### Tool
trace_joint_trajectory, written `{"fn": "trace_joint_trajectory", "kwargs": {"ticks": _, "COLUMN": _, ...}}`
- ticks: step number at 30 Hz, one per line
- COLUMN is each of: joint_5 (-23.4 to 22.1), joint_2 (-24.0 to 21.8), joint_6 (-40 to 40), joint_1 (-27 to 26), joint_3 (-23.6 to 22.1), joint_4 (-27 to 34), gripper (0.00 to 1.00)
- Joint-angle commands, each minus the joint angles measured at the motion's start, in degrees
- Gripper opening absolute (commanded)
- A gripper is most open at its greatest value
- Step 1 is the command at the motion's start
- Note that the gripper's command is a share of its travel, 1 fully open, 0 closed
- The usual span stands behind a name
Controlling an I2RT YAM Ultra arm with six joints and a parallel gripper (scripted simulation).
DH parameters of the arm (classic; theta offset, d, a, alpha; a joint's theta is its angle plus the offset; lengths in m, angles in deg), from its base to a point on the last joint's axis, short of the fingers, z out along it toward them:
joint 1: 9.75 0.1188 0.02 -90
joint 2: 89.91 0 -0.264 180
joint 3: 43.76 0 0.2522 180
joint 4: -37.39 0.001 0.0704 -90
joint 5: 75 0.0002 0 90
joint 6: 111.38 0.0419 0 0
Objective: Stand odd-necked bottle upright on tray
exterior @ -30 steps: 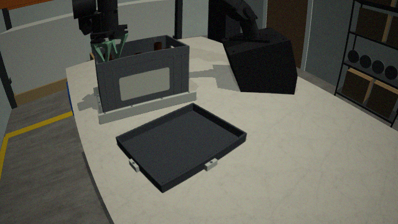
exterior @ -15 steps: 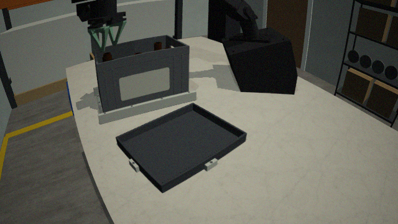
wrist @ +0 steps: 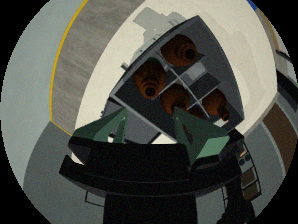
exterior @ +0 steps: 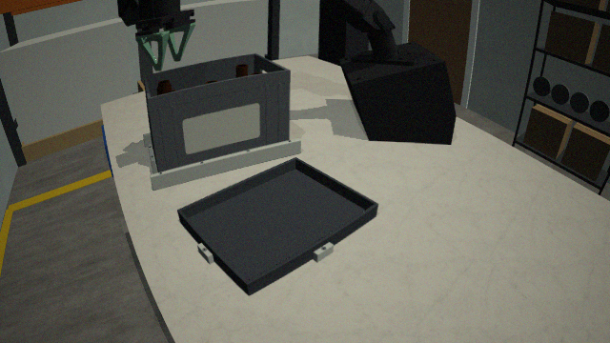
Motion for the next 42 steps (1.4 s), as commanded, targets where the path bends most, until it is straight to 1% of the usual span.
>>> {"fn": "trace_joint_trajectory", "kwargs": {"ticks": 1, "joint_5": 0.83, "joint_2": -1.14, "joint_6": 0.30, "joint_1": 0.96, "joint_3": 2.59, "joint_4": 1.06, "gripper": 0.61}}
{"fn": "trace_joint_trajectory", "kwargs": {"ticks": 15, "joint_5": 0.83, "joint_2": -1.09, "joint_6": 0.32, "joint_1": 0.96, "joint_3": 2.71, "joint_4": 1.15, "gripper": 0.61}}
{"fn": "trace_joint_trajectory", "kwargs": {"ticks": 16, "joint_5": 0.83, "joint_2": -1.08, "joint_6": 0.29, "joint_1": 0.96, "joint_3": 2.71, "joint_4": 1.15, "gripper": 0.00}}
{"fn": "trace_joint_trajectory", "kwargs": {"ticks": 42, "joint_5": 0.83, "joint_2": -1.08, "joint_6": 0.29, "joint_1": 0.96, "joint_3": 2.71, "joint_4": 1.16, "gripper": 0.00}}
